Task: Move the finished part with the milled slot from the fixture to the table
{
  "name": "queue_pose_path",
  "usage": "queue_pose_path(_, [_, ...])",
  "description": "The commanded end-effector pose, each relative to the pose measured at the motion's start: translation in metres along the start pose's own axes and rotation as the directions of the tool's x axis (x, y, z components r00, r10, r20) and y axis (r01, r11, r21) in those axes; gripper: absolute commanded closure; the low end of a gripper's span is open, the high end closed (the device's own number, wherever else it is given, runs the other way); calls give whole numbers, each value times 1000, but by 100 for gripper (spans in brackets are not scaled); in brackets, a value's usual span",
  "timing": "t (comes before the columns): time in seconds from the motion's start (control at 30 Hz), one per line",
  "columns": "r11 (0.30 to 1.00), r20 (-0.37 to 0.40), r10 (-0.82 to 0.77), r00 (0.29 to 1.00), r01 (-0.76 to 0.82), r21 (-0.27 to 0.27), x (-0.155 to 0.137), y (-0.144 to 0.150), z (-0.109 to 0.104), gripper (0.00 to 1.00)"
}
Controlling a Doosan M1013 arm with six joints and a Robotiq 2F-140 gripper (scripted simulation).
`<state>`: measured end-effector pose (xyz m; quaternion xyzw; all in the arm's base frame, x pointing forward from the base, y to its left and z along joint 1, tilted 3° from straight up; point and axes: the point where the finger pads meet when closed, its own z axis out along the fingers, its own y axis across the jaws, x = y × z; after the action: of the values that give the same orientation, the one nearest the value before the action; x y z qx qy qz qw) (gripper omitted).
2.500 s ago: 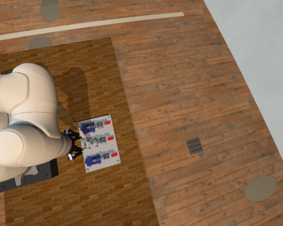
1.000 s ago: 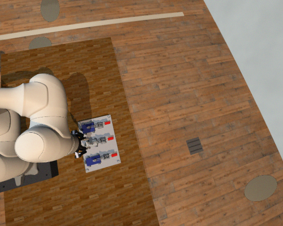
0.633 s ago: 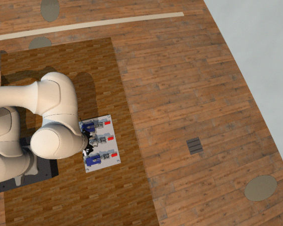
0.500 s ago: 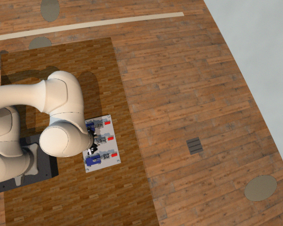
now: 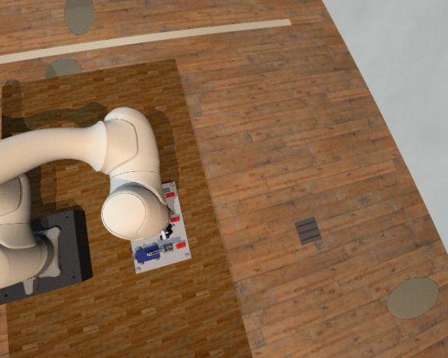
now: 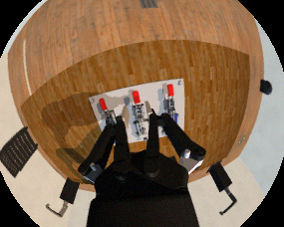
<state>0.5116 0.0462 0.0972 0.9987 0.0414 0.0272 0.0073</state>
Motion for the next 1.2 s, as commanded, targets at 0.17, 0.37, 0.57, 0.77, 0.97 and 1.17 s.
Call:
queue_pose_path(0.17, [1000, 0, 2, 1000, -2, 0, 6, 0, -1, 72])
queue_pose_path(0.37, [1000, 0, 2, 1000, -2, 0, 6, 0, 4, 72])
queue_pose_path(0.57, [1000, 0, 2, 1000, -2, 0, 6, 0, 15, 72])
queue_pose_path(0.77, [1000, 0, 2, 1000, -2, 0, 6, 0, 32, 72])
queue_pose_path(0.97, [1000, 0, 2, 1000, -2, -1, 6, 0, 42, 72])
queue_pose_path(1.17, [1000, 0, 2, 1000, -2, -1, 6, 0, 50, 72])
